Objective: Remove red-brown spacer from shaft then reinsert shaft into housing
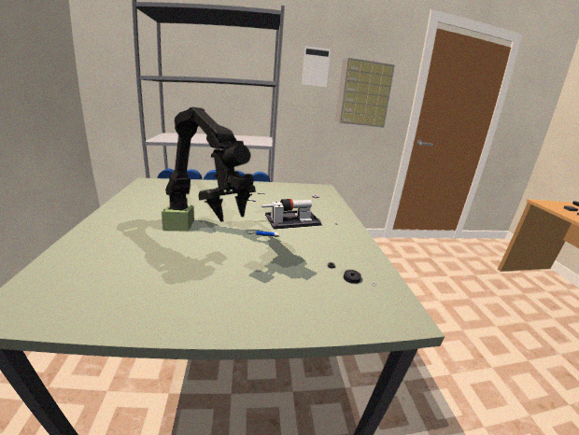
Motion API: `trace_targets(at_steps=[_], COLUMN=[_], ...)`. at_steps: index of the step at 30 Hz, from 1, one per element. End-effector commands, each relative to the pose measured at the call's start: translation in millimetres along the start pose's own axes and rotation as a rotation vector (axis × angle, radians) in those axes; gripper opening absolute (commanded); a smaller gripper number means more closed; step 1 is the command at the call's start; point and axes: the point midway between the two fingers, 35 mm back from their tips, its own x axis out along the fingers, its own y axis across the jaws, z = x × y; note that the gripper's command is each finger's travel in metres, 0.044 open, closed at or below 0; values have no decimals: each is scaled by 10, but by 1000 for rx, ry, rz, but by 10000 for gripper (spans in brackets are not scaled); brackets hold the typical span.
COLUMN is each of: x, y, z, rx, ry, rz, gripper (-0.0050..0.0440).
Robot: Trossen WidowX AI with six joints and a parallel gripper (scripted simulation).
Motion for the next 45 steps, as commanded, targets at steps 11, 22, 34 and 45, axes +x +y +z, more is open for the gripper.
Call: trace_targets(at_steps=[11, 22, 34, 45], x=[-111, -95, -271, -709], y=[-18, 194, 1523, 3011], z=[71, 99, -92, -895], rx=[3, -51, -376, -833], ry=[-36, -19, 75, 210], rz=[-6, 20, 150, 273], gripper=[400, 440, 440, 440])
